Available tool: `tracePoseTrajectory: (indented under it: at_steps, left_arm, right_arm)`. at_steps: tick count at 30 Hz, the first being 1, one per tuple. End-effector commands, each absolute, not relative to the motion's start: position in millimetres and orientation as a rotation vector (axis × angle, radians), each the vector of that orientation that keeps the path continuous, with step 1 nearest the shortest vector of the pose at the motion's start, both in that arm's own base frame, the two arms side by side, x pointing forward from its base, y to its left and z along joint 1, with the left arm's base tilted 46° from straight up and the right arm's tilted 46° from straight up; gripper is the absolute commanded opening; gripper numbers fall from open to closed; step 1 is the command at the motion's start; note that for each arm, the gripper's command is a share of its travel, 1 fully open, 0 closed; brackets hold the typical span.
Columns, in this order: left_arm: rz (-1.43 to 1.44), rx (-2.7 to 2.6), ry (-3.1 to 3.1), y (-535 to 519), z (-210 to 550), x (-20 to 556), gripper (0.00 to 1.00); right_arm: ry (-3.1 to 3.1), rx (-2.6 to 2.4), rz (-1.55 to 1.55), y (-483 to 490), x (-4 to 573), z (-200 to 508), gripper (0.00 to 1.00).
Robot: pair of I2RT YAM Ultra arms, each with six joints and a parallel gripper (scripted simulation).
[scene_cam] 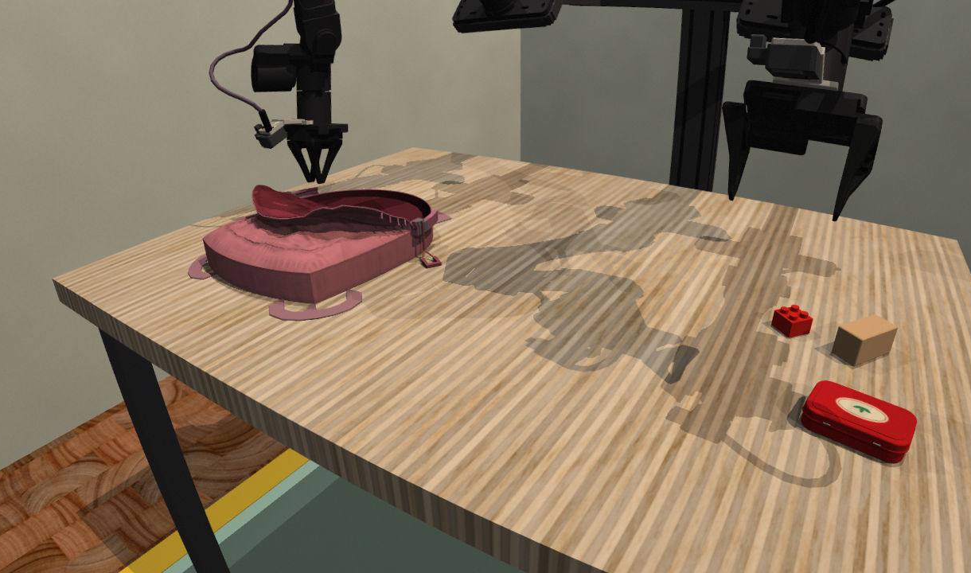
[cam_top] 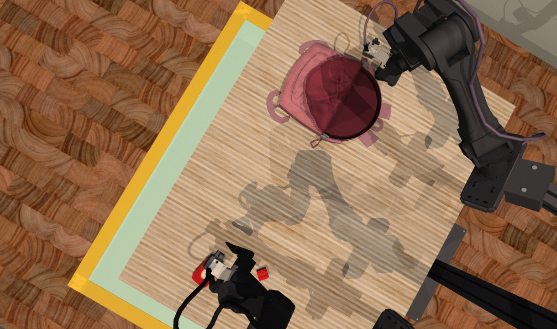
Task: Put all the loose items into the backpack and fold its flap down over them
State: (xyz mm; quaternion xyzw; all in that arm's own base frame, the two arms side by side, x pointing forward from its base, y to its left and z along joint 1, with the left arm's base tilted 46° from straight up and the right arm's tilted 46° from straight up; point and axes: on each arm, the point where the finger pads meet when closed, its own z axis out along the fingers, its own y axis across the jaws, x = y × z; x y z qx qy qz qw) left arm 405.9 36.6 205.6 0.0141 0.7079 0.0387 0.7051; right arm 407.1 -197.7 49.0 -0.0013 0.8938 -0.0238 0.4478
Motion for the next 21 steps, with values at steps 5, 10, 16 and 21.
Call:
tracePoseTrajectory:
  at_steps: [5, 10, 16, 21]
  left_arm:
    - [0.087, 0.032, 1.566, 37, 209, 406, 0.90]
    - [0.087, 0.032, 1.566, 37, 209, 406, 0.90]
    - [0.087, 0.032, 1.566, 37, 209, 406, 0.90]
    - [0.087, 0.032, 1.566, 37, 209, 406, 0.90]
  right_arm:
    - [2.154, 0.005, -0.114, -216, 425, 65, 0.26]
    - [2.153, -0.001, -0.109, -214, 429, 62, 0.26]
    - [2.155, 0.003, -0.114, -215, 434, 56, 0.26]
    - [2.154, 0.002, -0.112, -215, 439, 51, 0.26]
